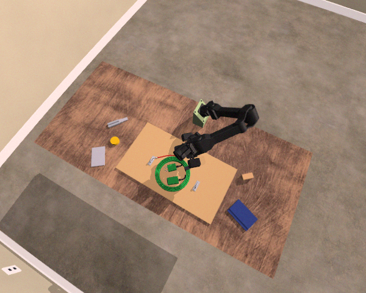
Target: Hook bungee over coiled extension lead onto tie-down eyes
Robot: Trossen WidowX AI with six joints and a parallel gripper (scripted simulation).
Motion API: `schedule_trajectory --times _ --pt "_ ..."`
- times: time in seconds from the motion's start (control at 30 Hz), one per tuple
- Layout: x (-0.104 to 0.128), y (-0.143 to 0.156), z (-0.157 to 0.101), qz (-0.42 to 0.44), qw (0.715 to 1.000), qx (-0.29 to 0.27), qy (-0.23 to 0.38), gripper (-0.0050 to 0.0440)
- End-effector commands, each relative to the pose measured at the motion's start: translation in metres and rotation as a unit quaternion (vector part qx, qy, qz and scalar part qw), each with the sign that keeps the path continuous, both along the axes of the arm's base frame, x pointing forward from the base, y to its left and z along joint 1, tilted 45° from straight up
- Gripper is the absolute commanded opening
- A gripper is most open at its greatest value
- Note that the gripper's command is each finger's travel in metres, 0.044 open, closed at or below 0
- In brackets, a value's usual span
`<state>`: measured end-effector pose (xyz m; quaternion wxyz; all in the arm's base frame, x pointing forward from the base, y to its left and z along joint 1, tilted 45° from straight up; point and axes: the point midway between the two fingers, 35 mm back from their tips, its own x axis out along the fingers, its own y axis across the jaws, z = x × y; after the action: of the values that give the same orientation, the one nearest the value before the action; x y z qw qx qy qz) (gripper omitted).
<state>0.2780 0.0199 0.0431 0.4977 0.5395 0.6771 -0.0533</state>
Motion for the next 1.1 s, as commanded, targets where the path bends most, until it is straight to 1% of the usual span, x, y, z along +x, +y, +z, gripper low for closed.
schedule_trajectory --times 0.0,1.07 --pt "0.008 0.001 0.004 -0.012 1.000 0.000 0.000 -0.0050" --pt "0.037 0.012 0.017 -0.083 0.996 0.005 0.041 -0.0050"
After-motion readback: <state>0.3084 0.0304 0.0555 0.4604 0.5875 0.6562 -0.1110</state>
